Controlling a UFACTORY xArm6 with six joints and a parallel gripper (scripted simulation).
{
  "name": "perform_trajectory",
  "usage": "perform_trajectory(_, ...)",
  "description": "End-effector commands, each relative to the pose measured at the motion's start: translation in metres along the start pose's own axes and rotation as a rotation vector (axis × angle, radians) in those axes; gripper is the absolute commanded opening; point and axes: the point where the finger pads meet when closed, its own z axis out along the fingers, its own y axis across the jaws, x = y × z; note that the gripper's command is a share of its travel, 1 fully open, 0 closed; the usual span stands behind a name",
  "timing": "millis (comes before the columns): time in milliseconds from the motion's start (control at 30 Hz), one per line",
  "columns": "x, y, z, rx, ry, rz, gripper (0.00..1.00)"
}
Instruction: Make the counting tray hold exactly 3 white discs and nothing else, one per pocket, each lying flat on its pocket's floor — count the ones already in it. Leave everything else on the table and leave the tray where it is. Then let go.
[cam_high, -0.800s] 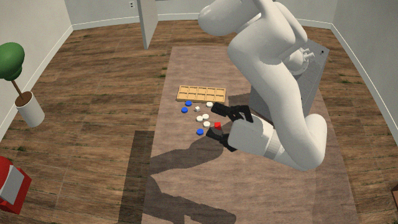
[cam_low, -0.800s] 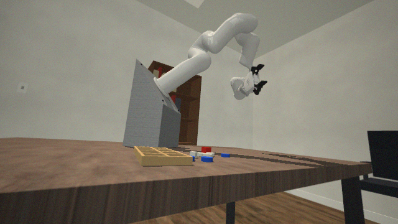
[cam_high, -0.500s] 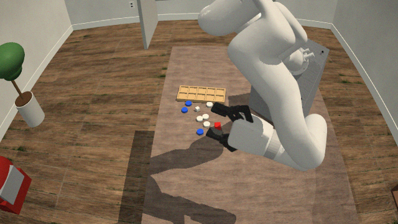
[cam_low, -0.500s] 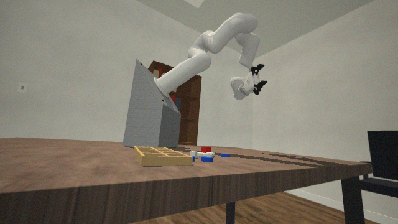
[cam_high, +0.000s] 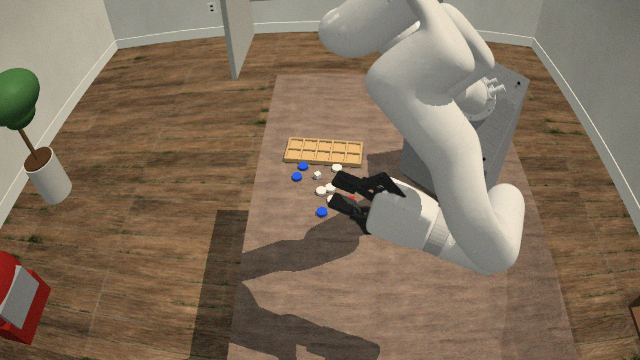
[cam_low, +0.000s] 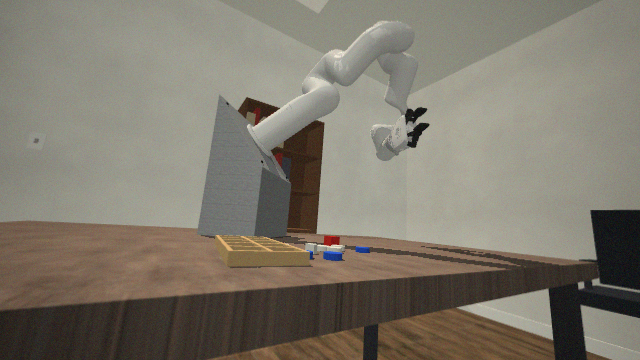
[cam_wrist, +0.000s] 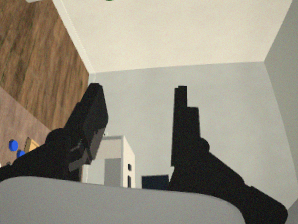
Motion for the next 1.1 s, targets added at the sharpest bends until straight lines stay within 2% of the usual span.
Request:
perform_trajectory(0,-0.006,-0.004,0.002,0.002,-0.02,-0.034,0.47)
perform_trajectory(133,-0.031,-0.017,0.009,0.017,-0.095,-0.167,0.47)
perform_trajectory(233,-0.063,-0.03,0.015,0.04,-0.194,-0.32,0.47)
perform_trajectory(300,-0.063,-0.03,0.015,0.04,-0.194,-0.32,0.47)
perform_trajectory(433,-0.125,-0.045,0.017,0.102,-0.402,-0.572,0.47)
perform_trajectory(533,-0.182,-0.05,0.006,0.182,-0.623,-0.771,0.47)
perform_trajectory(600,-0.22,-0.05,-0.01,0.258,-0.803,-0.889,0.47)
perform_trajectory(700,-0.269,-0.048,-0.05,0.41,-1.115,-1.015,0.47)
perform_trajectory(767,-0.289,-0.049,-0.085,0.535,-1.343,-1.046,0.47)
perform_trajectory(800,-0.295,-0.052,-0.103,0.604,-1.459,-1.04,0.47)
perform_trajectory(867,-0.295,-0.052,-0.103,0.604,-1.459,-1.04,0.47)
perform_trajectory(967,-0.295,-0.071,-0.157,0.825,-1.8,-0.925,0.47)
perform_trajectory(1067,-0.271,-0.109,-0.191,1.038,-2.092,-0.658,0.47)
